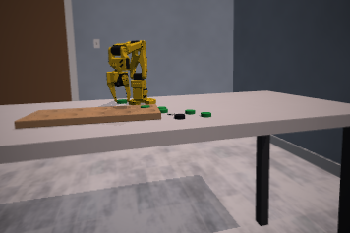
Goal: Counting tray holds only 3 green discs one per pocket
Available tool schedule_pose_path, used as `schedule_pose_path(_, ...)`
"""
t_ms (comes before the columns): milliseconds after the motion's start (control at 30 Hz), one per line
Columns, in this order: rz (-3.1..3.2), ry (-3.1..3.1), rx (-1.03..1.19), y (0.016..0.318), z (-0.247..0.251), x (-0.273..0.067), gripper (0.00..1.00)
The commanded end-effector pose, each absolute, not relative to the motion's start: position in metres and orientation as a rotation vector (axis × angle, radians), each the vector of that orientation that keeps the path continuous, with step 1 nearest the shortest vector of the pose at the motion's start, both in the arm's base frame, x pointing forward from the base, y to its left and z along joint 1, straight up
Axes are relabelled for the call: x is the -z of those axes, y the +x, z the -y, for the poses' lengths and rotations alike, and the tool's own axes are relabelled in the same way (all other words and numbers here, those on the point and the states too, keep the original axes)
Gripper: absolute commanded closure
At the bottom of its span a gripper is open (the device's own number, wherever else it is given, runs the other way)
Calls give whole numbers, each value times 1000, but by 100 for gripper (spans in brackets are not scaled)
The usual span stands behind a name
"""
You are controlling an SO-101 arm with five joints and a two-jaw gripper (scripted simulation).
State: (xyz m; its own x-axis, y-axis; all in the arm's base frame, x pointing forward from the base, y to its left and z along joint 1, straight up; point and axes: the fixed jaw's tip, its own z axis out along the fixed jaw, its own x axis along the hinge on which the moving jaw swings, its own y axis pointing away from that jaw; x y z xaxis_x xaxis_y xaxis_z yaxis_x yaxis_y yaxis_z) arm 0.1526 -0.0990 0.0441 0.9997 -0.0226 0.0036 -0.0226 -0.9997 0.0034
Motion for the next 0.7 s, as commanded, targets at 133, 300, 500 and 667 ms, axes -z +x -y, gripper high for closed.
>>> schedule_pose_path(133,46,3106,-91,157,104,-53,100)
schedule_pose_path(300,51,3110,-80,156,105,-51,100)
schedule_pose_path(500,51,3110,-80,156,105,-51,100)
schedule_pose_path(667,47,3112,-73,155,104,-50,100)
